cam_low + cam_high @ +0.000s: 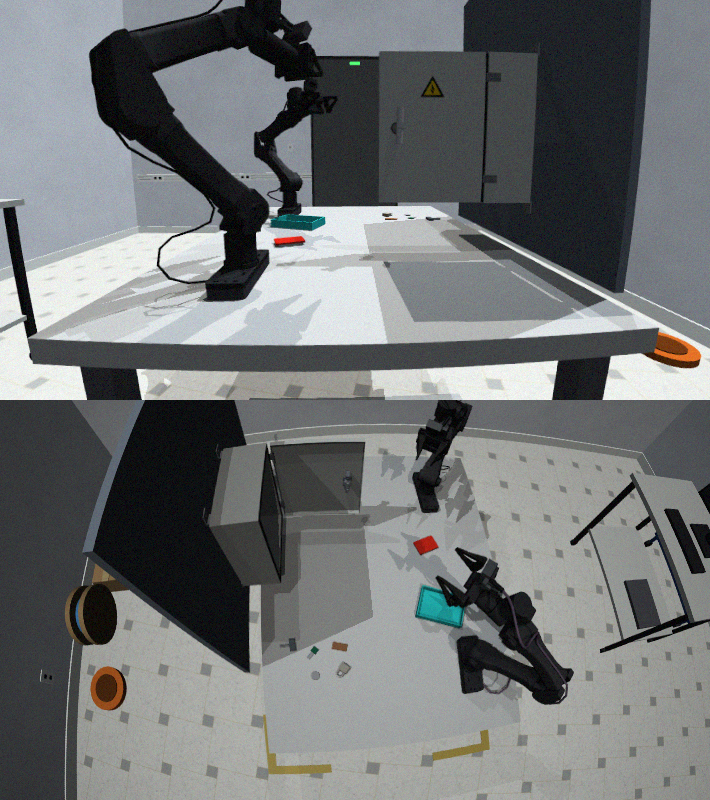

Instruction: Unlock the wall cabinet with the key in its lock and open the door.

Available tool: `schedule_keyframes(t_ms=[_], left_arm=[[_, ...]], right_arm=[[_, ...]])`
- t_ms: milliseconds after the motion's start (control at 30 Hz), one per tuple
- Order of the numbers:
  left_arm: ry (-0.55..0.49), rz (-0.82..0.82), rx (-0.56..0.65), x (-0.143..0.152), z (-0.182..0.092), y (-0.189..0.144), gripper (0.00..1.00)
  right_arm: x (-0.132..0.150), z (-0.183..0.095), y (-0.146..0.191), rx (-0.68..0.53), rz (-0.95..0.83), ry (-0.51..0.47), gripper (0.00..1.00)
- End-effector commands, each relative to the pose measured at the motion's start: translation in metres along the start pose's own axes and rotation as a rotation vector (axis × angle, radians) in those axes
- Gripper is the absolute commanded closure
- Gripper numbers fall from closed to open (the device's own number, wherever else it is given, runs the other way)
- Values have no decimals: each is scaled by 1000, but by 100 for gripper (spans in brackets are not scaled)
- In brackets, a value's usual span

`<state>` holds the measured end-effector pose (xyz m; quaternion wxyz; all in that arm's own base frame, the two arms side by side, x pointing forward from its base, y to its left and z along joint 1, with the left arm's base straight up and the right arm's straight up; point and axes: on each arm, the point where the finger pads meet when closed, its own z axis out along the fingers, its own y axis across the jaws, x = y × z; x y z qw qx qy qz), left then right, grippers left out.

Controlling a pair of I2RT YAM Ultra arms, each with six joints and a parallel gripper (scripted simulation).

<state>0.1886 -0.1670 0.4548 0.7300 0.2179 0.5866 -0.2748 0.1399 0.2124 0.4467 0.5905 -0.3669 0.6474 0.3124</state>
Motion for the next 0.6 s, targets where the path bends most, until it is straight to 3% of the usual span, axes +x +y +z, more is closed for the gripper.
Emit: schedule_keyframes(t_ms=[0,567], left_arm=[[31,-2,25,13,-6,-3,3],[32,-2,15,14,-6,-1,3]], right_arm=[[-39,-4,28,-144,2,-109,56],[-44,-6,34,-176,-2,-121,56]])
